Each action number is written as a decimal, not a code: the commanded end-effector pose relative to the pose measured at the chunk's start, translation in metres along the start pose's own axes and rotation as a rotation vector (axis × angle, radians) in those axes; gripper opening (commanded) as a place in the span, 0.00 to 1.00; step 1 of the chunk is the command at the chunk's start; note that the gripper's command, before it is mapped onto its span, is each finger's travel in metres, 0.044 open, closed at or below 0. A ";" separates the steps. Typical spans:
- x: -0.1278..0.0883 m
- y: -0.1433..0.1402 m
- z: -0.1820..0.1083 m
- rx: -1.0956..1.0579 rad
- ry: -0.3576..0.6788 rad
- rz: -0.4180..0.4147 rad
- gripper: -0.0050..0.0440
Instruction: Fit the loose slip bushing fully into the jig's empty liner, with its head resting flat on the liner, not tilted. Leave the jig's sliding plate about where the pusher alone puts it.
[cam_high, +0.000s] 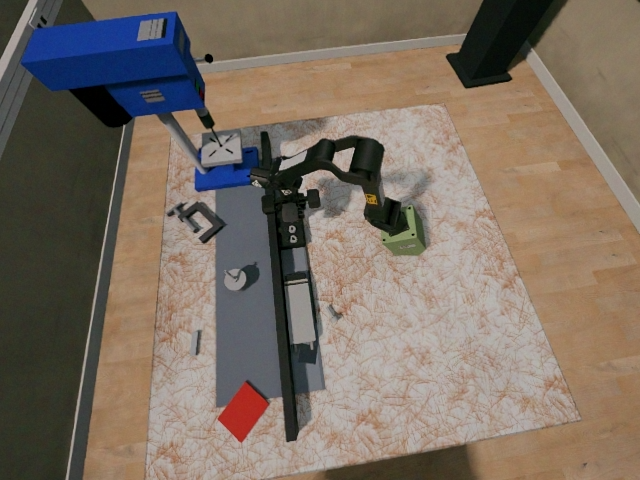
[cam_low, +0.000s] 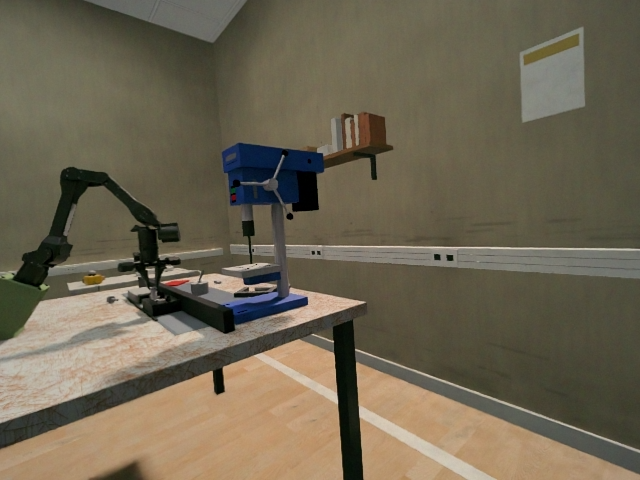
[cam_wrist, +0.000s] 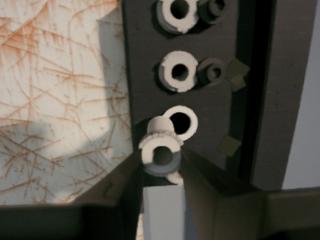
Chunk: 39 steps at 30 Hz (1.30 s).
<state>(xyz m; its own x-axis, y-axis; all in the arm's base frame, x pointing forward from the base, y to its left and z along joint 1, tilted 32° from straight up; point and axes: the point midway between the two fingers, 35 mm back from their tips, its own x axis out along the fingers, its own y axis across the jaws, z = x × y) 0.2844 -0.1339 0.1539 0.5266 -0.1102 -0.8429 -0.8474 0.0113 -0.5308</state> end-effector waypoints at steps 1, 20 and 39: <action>-0.003 -0.015 -0.001 -0.001 0.008 -0.013 0.00; -0.002 -0.020 -0.001 -0.001 0.006 -0.012 0.00; -0.002 -0.021 -0.002 -0.001 0.007 -0.014 0.00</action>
<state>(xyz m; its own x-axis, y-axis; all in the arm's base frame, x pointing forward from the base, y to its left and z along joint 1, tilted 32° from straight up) 0.2974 -0.1345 0.1595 0.5248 -0.1083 -0.8443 -0.8485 0.0117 -0.5290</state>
